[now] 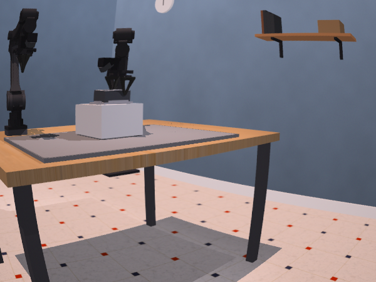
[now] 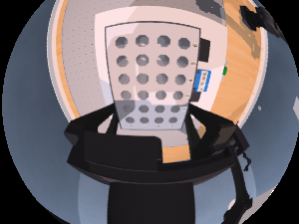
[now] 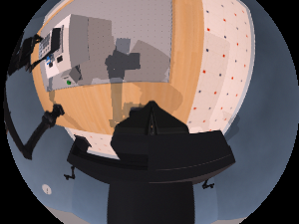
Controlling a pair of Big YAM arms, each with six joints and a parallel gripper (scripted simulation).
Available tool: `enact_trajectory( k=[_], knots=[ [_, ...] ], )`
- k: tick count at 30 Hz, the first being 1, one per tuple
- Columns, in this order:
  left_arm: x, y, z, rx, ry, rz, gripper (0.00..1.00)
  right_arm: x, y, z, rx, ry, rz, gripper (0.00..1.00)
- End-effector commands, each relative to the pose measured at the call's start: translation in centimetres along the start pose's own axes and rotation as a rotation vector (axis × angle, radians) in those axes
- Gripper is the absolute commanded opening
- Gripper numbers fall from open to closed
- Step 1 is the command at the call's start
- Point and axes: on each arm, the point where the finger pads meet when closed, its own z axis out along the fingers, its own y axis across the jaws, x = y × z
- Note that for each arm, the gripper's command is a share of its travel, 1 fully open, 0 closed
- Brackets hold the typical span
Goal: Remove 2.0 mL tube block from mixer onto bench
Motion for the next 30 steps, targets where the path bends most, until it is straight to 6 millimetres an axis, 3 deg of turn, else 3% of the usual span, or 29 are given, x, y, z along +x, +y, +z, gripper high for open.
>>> enact_trajectory(
  k=[1, 30],
  knots=[
    [-0.9, 0.7, -2.9, -0.021, -0.043, 0.009, 0.00, -0.8, 0.0, -1.7, 0.003, -0.039, 0.010, 0.00],
    [0.5, -0.4, -3.0, -0.007, -0.025, -0.005, 0.00, -0.7, 0.0, -1.5, 0.002, -0.033, 0.010, 0.00]
  ],
)
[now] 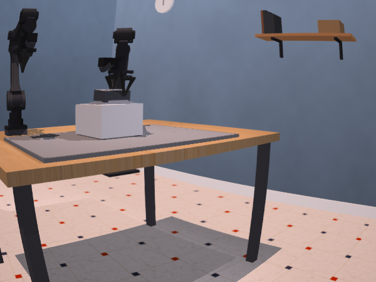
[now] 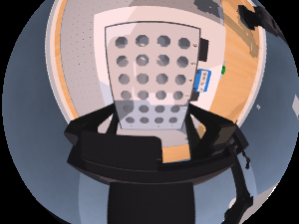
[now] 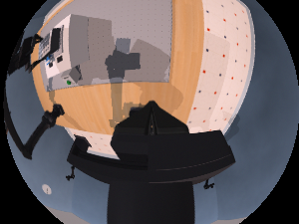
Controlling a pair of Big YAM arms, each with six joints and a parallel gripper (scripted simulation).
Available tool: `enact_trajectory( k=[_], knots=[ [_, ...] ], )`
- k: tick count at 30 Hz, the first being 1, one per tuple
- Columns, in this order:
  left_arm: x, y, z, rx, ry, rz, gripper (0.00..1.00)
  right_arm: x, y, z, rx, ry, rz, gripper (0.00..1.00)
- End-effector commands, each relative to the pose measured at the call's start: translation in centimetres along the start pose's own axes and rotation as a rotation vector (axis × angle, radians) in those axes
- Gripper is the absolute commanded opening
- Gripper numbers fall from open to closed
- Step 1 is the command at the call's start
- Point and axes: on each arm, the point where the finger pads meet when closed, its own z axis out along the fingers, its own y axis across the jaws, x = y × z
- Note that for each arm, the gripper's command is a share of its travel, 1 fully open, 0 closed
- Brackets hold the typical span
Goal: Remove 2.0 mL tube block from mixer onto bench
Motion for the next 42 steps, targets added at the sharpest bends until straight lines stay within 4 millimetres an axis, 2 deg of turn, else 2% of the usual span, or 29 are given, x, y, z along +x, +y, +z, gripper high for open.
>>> enact_trajectory(
  k=[1, 42],
  knots=[
    [0.54, -0.46, -2.81, -0.024, -0.022, -0.006, 0.00, -0.70, -0.03, -1.54, 0.002, -0.033, 0.010, 0.00],
    [0.25, 0.00, -2.76, -0.045, -0.037, 0.018, 0.00, -0.53, -0.05, -1.36, 0.001, -0.023, 0.010, 0.00]
  ],
)
